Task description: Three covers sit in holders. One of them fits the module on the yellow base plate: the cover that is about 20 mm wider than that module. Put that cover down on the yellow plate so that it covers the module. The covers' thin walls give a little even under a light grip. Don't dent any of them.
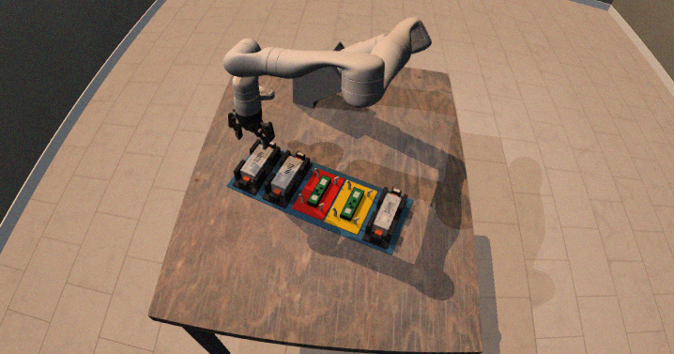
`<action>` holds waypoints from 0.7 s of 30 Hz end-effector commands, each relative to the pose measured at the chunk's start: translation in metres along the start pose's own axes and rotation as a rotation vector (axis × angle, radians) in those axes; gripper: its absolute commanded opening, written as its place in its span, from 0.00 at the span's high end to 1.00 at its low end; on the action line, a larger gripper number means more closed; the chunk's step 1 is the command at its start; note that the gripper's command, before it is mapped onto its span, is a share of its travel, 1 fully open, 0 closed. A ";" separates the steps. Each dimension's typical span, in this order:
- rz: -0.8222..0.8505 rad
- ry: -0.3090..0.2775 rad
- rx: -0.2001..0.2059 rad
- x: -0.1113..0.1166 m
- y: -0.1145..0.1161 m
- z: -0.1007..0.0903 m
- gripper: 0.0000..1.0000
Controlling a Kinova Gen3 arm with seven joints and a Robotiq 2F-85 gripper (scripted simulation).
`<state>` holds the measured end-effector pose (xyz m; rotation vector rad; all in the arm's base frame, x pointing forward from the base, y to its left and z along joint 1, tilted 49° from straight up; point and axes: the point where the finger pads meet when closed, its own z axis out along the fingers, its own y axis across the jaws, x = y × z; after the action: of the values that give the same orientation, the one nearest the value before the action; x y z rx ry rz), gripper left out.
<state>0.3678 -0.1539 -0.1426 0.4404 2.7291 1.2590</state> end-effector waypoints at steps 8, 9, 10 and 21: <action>0.000 -0.002 0.001 0.000 0.001 -0.001 0.00; 0.000 -0.002 0.001 0.000 0.001 -0.001 0.00; 0.000 -0.002 0.001 0.000 0.002 -0.001 0.00; 0.000 -0.002 0.001 -0.001 0.004 -0.001 0.00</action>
<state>0.3689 -0.1514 -0.1392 0.4405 2.7290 1.2591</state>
